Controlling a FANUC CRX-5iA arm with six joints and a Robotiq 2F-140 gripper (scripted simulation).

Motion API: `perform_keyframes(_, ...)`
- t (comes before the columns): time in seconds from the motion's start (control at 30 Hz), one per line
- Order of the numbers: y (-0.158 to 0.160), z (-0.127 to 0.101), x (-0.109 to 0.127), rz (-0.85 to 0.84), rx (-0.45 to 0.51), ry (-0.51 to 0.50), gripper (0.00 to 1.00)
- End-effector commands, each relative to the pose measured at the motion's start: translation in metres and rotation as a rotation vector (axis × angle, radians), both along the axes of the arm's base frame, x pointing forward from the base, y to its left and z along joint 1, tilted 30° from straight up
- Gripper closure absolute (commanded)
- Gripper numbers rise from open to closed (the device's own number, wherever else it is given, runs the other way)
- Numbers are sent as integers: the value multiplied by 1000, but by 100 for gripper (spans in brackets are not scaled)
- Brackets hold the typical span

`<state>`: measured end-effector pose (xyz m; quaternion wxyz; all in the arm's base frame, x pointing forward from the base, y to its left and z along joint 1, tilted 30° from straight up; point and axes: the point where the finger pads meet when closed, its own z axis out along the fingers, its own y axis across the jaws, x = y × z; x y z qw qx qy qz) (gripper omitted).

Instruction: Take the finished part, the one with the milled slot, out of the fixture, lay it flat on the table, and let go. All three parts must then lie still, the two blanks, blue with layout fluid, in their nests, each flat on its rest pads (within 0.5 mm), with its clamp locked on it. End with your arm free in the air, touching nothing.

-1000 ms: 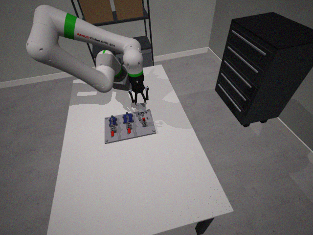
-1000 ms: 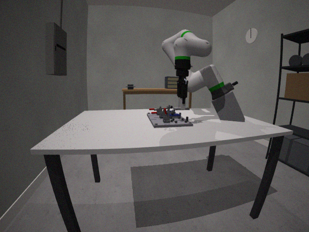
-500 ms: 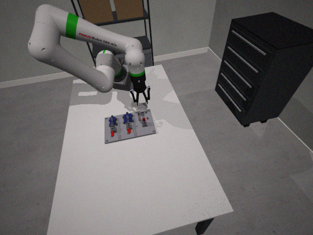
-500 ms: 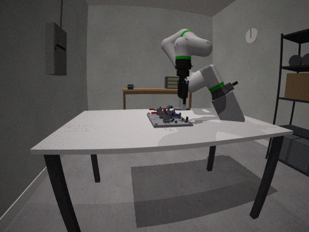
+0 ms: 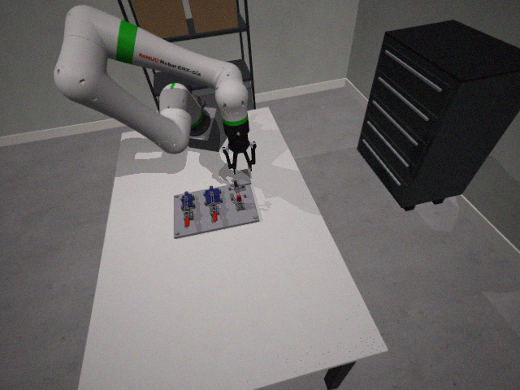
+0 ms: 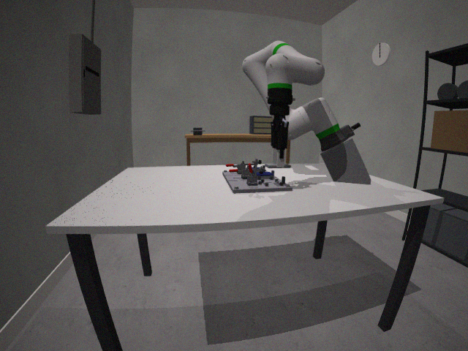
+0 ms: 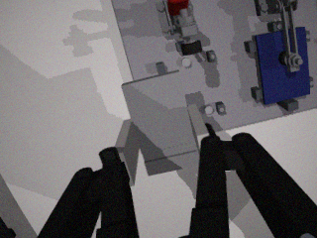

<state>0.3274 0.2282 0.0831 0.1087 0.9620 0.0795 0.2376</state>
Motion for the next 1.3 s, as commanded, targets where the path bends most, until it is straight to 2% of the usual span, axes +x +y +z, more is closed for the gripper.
perform_keyframes(0.0,4,-1,0,0,0,0,100)
perform_keyframes(0.47,37,-9,-4,0,0,0,100)
perform_keyframes(1.27,72,-18,-8,0,0,0,100)
